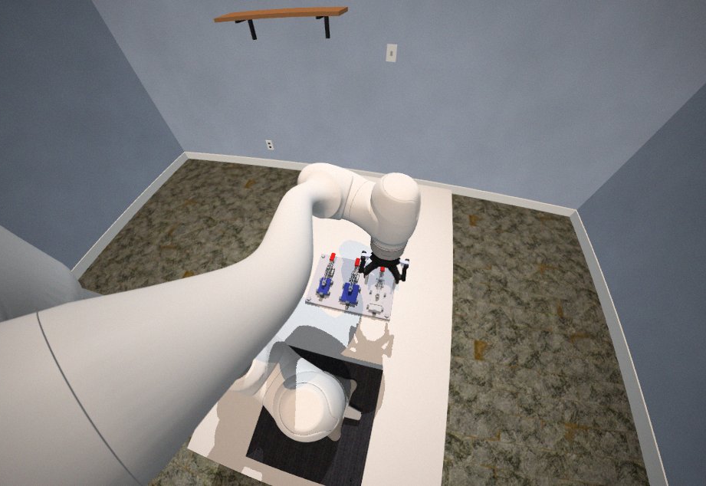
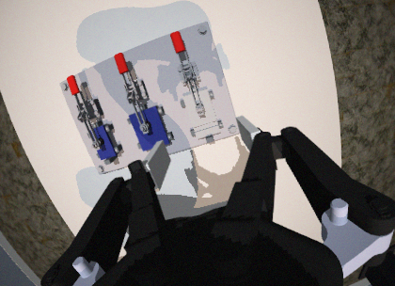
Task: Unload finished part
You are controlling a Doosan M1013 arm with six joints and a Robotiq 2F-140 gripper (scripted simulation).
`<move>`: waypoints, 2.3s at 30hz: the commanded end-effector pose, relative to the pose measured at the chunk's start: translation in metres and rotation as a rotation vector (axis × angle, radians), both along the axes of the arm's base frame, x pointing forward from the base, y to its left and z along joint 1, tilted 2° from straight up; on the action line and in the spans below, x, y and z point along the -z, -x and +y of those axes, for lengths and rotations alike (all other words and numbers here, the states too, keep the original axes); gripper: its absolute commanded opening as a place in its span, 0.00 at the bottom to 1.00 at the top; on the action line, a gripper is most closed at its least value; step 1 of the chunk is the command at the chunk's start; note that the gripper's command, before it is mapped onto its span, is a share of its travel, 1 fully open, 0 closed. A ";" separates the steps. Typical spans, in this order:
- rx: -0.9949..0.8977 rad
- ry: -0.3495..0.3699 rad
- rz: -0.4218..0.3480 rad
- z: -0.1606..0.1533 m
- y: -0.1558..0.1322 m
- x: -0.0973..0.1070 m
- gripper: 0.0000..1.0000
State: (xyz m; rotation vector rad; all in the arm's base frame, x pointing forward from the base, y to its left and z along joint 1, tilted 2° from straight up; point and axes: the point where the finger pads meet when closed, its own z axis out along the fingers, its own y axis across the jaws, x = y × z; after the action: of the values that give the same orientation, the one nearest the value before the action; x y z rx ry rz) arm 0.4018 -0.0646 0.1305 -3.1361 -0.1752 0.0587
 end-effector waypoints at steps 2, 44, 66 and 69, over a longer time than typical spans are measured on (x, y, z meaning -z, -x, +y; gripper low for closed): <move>0.000 0.000 0.000 0.000 0.000 0.000 0.58; 0.000 0.000 0.000 0.000 0.000 0.000 0.28; 0.000 0.000 0.000 0.000 0.000 0.000 0.28; 0.000 0.000 0.000 0.000 0.000 0.000 0.28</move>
State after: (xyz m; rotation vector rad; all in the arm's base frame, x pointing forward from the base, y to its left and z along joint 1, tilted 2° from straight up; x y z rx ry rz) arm 0.4018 -0.0646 0.1305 -3.1361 -0.1752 0.0587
